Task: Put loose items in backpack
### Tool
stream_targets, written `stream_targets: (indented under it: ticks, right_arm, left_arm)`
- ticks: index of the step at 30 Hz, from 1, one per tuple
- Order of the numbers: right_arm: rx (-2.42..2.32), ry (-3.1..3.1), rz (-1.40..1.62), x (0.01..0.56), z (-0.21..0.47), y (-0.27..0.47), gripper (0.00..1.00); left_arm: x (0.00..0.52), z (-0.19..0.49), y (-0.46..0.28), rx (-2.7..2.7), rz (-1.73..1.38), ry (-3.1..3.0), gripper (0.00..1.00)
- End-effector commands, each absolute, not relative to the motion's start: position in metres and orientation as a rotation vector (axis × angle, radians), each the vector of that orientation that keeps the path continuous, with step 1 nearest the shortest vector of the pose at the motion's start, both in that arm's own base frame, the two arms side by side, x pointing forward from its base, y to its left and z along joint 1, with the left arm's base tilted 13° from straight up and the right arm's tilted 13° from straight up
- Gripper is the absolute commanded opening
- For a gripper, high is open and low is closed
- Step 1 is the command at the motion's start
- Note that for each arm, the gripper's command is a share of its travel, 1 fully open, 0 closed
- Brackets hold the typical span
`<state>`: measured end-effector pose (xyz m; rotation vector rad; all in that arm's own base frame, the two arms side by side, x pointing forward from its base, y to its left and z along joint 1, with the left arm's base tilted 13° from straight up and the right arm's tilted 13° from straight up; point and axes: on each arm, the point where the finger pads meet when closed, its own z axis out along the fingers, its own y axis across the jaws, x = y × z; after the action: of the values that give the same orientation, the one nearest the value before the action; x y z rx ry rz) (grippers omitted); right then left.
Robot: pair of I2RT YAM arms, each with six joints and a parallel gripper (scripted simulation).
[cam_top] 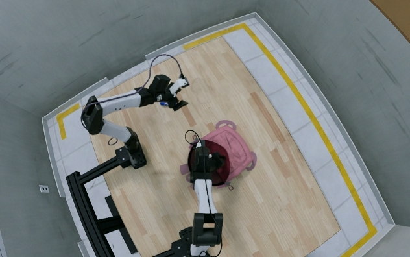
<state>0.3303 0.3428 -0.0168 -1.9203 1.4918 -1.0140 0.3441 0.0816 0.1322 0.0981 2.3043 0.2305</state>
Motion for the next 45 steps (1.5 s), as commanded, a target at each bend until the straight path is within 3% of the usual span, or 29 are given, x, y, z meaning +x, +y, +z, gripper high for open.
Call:
stream_targets:
  ticks: [1, 12, 15, 23, 26, 45]
  right_arm:
    - [-1.876, 1.478, -0.982, 0.344, -0.014, 0.358, 0.00]
    - [-1.885, 1.462, -0.977, 0.364, -0.040, 0.358, 0.00]
    - [-1.822, 1.469, -0.965, 0.374, -0.015, 0.360, 0.00]
    - [-1.917, 1.476, -0.994, 0.365, -0.090, 0.334, 0.00]
    - [-1.847, 1.466, -0.968, 0.360, -0.056, 0.348, 0.00]
    - [-1.873, 1.471, -0.990, 0.304, -0.019, 0.340, 0.00]
  left_arm:
    - [0.347, 0.138, 0.081, 0.104, 0.233, 2.287, 0.90]
    - [0.347, 0.138, 0.081, 0.104, 0.233, 2.287, 0.90]
    - [0.347, 0.138, 0.081, 0.104, 0.233, 2.287, 0.90]
    - [0.347, 0.138, 0.081, 0.104, 0.233, 2.287, 0.90]
    - [0.347, 0.138, 0.081, 0.104, 0.233, 2.287, 0.90]
    - [0.347, 0.138, 0.081, 0.104, 0.233, 2.287, 0.90]
